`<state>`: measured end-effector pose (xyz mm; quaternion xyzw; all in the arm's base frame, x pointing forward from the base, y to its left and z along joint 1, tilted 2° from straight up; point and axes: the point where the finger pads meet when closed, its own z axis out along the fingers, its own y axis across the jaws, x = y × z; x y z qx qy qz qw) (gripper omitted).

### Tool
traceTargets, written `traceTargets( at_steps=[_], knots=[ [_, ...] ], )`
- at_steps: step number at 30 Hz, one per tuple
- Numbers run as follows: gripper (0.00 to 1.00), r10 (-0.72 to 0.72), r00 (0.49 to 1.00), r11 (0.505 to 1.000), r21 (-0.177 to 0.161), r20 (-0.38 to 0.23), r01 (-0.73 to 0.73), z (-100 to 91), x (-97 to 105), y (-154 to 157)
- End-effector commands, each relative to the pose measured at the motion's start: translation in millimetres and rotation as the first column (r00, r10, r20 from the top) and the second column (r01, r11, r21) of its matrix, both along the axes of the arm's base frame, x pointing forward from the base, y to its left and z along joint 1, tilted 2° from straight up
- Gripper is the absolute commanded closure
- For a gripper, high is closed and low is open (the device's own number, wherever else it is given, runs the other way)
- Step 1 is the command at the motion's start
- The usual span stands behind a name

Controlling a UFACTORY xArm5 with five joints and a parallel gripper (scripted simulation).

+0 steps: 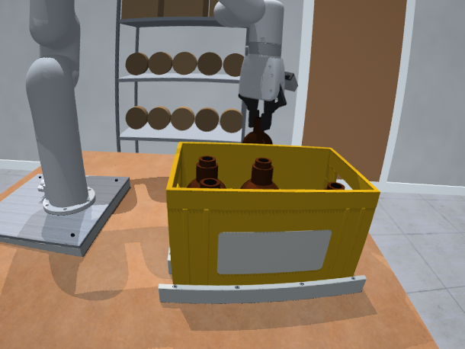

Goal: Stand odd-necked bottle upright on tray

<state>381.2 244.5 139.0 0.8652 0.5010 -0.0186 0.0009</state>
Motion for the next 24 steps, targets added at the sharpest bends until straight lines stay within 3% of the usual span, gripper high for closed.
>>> traceTargets(
  at_steps=[1,24],
  knots=[
    [1.0,0.0,1.0,1.0,0.002,0.004,0.0,1.2,1.1,0.7],
    [1.0,0.0,1.0,1.0,0.002,0.004,0.0,-6.2,1.2,0.4]
  ],
)
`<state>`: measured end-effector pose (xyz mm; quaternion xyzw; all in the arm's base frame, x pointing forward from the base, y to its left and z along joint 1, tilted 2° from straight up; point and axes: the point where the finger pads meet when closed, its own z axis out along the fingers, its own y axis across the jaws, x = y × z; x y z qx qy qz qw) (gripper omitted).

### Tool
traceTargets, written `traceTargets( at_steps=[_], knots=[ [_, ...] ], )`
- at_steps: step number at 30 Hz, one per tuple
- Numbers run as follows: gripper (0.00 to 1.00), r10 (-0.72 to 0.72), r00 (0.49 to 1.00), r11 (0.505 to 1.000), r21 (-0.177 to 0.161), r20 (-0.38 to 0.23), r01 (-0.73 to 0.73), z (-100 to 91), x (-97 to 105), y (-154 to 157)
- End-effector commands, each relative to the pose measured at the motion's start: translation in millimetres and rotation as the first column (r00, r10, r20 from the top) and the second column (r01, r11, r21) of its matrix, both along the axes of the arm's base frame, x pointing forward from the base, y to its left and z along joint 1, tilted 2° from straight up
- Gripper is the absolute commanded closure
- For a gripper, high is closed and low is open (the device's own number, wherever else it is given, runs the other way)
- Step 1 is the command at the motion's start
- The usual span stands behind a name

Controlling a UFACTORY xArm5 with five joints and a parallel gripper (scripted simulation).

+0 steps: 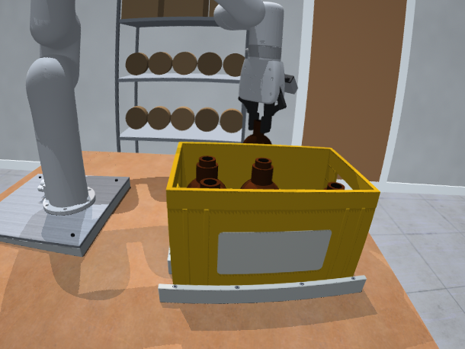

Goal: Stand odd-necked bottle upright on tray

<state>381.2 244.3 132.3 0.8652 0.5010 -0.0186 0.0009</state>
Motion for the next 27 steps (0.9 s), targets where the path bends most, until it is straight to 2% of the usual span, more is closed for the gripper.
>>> traceTargets(
  at_steps=[1,27],
  knots=[
    [1.0,0.0,1.0,1.0,0.002,0.004,0.0,0.0,1.1,0.6],
    [1.0,0.0,1.0,1.0,0.002,0.004,0.0,-8.9,0.9,1.0]
  ],
)
